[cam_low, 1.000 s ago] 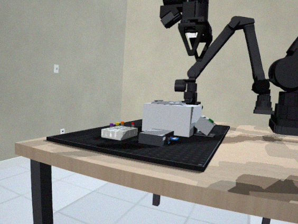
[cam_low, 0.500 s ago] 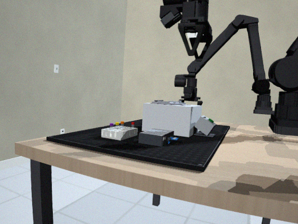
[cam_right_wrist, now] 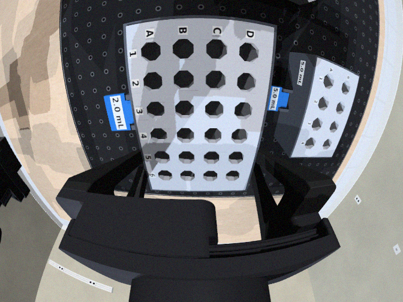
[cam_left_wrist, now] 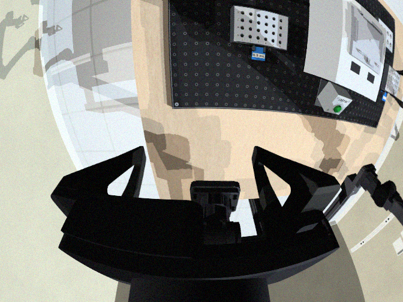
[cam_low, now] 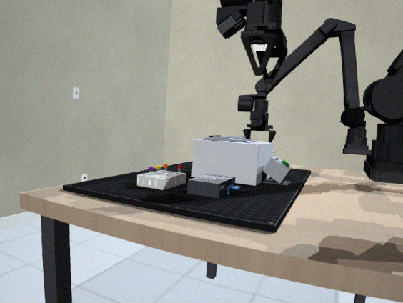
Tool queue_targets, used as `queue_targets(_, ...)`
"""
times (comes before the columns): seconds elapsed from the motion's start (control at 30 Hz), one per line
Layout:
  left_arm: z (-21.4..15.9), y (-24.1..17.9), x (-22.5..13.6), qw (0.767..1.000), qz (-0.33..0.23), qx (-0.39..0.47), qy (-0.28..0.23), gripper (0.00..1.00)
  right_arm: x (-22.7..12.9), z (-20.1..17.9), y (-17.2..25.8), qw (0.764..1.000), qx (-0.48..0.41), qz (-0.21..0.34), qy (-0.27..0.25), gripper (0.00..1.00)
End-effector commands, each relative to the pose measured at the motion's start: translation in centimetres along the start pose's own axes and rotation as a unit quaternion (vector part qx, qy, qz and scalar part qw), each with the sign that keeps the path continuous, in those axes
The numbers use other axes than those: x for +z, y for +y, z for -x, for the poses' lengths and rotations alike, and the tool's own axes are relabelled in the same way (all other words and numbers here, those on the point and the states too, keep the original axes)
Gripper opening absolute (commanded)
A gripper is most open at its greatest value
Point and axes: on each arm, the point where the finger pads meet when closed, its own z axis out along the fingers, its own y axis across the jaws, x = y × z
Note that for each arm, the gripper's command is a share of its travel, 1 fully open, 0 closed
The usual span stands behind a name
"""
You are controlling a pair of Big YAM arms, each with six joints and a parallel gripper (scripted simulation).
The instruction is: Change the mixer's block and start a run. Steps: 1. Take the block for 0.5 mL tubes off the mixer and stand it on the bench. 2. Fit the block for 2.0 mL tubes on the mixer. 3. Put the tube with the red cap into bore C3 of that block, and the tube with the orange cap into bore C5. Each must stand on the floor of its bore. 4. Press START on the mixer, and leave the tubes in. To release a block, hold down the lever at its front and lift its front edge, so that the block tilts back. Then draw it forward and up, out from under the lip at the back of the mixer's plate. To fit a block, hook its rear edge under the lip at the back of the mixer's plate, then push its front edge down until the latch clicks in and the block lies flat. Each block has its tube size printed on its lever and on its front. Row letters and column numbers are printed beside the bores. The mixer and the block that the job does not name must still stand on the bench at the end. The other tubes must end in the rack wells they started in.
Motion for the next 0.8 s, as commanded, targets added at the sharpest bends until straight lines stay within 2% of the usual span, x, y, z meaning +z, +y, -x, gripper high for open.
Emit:
queue_targets(0.0,0.5,0.3,-0.6,1.000,0.001,-0.008,-0.015,1.00,-4.3,1.2,-4.4,0.998,0.001,-0.056,-0.008,0.00)
queue_targets(0.4,0.4,0.3,-0.6,1.000,0.001,-0.008,-0.015,1.00,-8.2,0.0,-6.0,0.997,0.013,-0.078,-0.016,0.00)
queue_targets(0.77,0.4,0.3,-0.5,1.000,0.001,-0.008,-0.015,1.00,-5.2,1.1,-4.3,0.999,-0.004,-0.052,-0.012,0.00)
